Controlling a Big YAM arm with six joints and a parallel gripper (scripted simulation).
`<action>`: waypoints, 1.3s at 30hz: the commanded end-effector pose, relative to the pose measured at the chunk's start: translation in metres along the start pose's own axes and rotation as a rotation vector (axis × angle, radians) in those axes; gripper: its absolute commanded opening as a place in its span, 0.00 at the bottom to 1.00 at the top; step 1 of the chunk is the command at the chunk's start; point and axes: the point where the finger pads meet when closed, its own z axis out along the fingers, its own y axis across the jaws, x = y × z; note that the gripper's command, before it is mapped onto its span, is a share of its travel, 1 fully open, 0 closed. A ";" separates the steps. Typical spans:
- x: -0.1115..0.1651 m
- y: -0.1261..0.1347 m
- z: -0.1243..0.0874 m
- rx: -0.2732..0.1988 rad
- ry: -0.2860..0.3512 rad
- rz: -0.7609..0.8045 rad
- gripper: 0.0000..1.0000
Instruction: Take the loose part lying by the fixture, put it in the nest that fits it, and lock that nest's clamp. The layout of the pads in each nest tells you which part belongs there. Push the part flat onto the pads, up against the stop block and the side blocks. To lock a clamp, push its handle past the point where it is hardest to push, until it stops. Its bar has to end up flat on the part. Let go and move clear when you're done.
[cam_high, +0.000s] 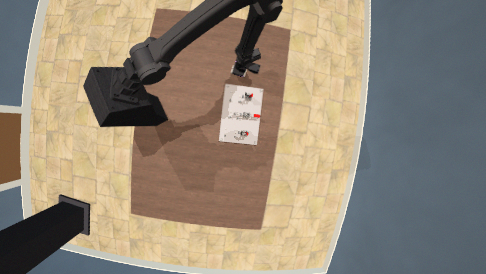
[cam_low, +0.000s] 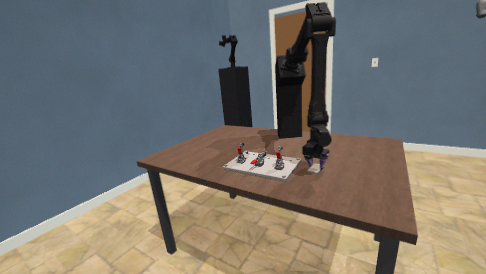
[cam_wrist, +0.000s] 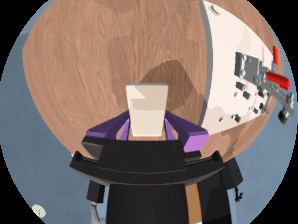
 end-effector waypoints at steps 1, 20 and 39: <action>-0.010 0.018 -0.008 -0.034 -0.029 0.003 0.00; -0.003 0.012 -0.027 -0.016 -0.009 0.003 0.00; -0.001 0.010 -0.092 -0.017 -0.009 0.003 0.00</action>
